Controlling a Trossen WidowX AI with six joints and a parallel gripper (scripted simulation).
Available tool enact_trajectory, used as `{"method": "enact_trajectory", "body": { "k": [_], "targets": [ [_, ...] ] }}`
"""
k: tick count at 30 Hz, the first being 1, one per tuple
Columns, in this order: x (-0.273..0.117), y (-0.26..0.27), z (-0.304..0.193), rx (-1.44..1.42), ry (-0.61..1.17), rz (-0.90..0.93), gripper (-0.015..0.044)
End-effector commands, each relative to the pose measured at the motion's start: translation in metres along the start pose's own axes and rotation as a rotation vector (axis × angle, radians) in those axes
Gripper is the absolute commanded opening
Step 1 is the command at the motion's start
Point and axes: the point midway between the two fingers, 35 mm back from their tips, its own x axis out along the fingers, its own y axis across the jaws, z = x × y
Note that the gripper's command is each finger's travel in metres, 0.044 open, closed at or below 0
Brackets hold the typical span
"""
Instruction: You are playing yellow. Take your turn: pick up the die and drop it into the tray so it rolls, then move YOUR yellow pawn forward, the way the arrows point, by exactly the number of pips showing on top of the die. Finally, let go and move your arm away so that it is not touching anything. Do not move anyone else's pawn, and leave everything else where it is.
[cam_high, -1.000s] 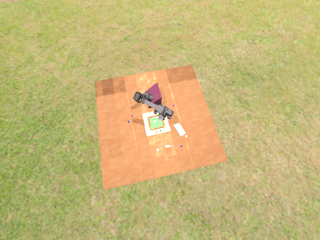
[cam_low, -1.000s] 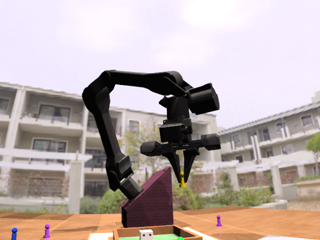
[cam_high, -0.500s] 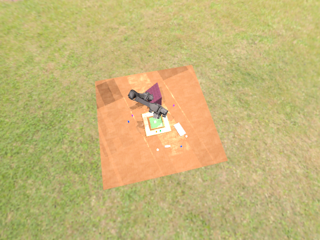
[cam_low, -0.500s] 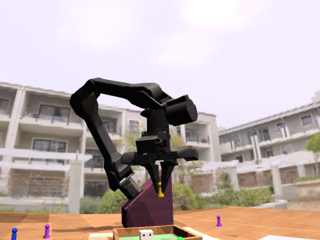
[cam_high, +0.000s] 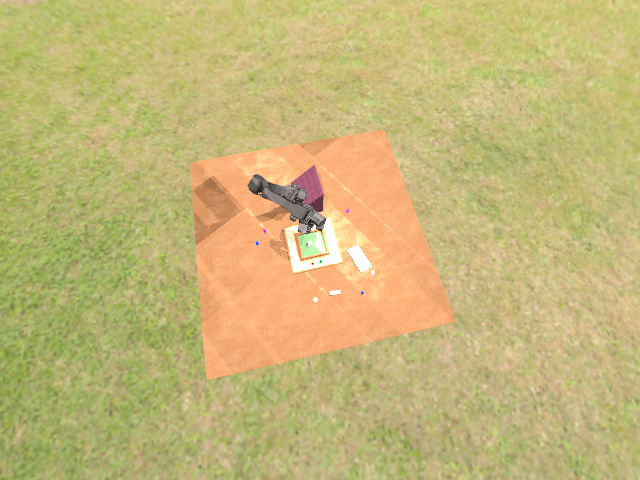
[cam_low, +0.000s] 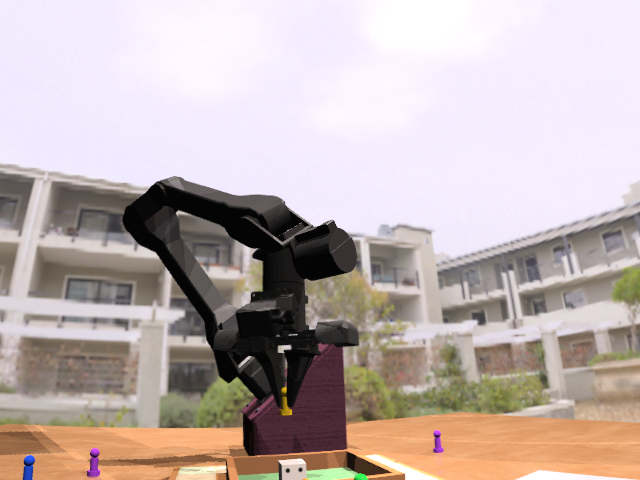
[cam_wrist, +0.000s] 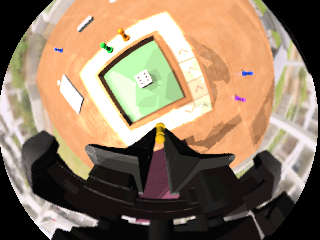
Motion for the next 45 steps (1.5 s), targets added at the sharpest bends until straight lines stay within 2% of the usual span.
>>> {"method": "enact_trajectory", "body": {
  "k": [1,12,21,39,45],
  "targets": [
    [0.008,-0.015,-0.006,-0.003,-0.003,-0.002,0.0],
    [0.024,-0.033,-0.016,-0.003,-0.004,-0.004,0.0],
    [0.055,-0.033,-0.016,-0.003,-0.005,-0.006,0.0],
    [0.072,-0.034,-0.016,-0.003,-0.005,-0.006,0.0],
    [0.066,-0.031,-0.014,0.009,-0.008,0.005,0.0157]
  ]
}}
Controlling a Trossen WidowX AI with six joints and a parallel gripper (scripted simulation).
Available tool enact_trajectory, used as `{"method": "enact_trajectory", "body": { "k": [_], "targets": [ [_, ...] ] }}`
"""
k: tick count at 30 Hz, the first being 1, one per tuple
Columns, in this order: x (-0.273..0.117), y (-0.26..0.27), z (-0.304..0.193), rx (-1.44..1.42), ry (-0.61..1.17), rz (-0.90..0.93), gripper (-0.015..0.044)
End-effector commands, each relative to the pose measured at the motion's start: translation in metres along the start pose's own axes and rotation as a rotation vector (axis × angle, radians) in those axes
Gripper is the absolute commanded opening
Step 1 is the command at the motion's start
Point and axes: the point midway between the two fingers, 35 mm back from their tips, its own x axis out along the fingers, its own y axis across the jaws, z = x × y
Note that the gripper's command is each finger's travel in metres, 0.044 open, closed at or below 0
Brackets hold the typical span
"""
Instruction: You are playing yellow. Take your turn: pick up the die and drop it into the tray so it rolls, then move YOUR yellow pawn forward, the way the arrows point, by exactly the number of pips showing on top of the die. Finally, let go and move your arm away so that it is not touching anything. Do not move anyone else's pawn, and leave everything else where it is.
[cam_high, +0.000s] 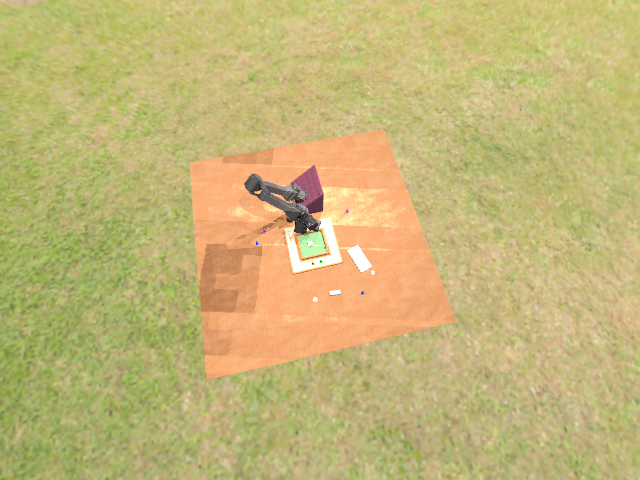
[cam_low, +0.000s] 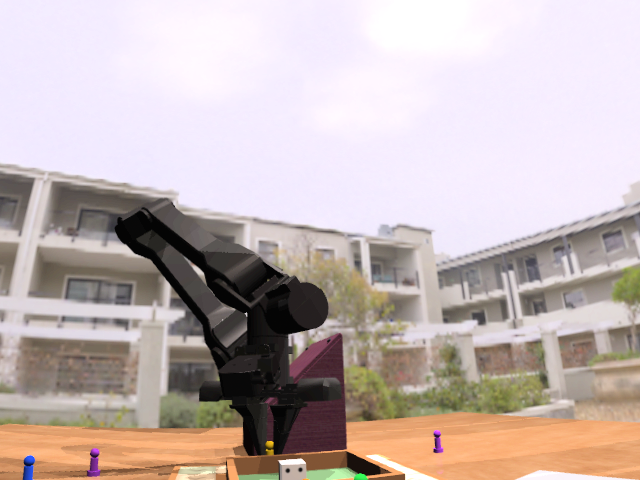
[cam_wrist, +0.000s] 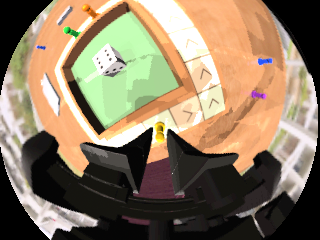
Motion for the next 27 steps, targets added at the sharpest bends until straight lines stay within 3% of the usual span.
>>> {"method": "enact_trajectory", "body": {
  "k": [1,4,8,11,16,22,27],
  "targets": [
    [-0.001,0.0,0.001,0.005,-0.001,0.002,0.0184],
    [-0.003,0.001,0.001,0.004,0.0,0.002,0.0263],
    [-0.042,0.002,0.001,-0.006,0.004,-0.004,0.0368],
    [-0.05,0.001,0.0,-0.007,0.003,-0.008,0.044],
    [-0.062,0.005,0.001,-0.067,0.005,-0.005,0.044],
    [-0.128,0.022,-0.007,-0.536,0.007,-0.005,0.044],
    [-0.124,0.022,-0.005,-0.487,-0.003,0.008,0.044]
  ]
}}
